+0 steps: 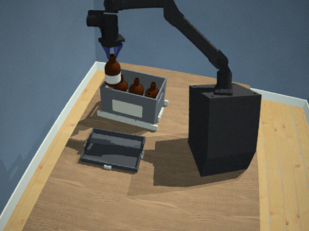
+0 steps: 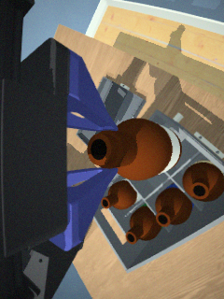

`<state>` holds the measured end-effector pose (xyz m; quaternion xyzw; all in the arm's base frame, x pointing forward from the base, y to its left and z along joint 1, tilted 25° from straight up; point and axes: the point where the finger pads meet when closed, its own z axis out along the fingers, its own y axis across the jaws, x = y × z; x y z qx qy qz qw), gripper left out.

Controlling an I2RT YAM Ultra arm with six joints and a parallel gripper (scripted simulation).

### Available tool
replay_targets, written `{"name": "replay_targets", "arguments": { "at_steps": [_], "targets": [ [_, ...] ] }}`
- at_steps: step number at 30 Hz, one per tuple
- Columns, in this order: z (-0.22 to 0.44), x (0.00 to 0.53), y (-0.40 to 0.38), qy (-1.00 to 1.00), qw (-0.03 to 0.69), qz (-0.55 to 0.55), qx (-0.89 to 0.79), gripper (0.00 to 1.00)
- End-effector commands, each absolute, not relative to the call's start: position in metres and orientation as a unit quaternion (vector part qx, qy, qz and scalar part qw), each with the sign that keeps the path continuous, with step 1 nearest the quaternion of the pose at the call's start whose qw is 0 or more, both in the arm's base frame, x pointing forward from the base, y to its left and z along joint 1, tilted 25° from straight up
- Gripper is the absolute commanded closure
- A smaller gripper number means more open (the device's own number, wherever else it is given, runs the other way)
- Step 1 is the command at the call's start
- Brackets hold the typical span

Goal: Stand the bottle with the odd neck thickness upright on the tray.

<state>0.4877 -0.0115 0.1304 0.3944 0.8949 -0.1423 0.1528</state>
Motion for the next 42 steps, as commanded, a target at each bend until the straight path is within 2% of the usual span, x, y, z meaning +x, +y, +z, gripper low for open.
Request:
{"name": "replay_targets", "arguments": {
  "at_steps": [1,42],
  "targets": [
    [0.1494,0.491,0.0036,0.896,0.174,-0.134,0.386,1.0],
    [0.1548,0.4897,0.0048,0.895,0.178,-0.132,0.387,1.0]
  ]
}}
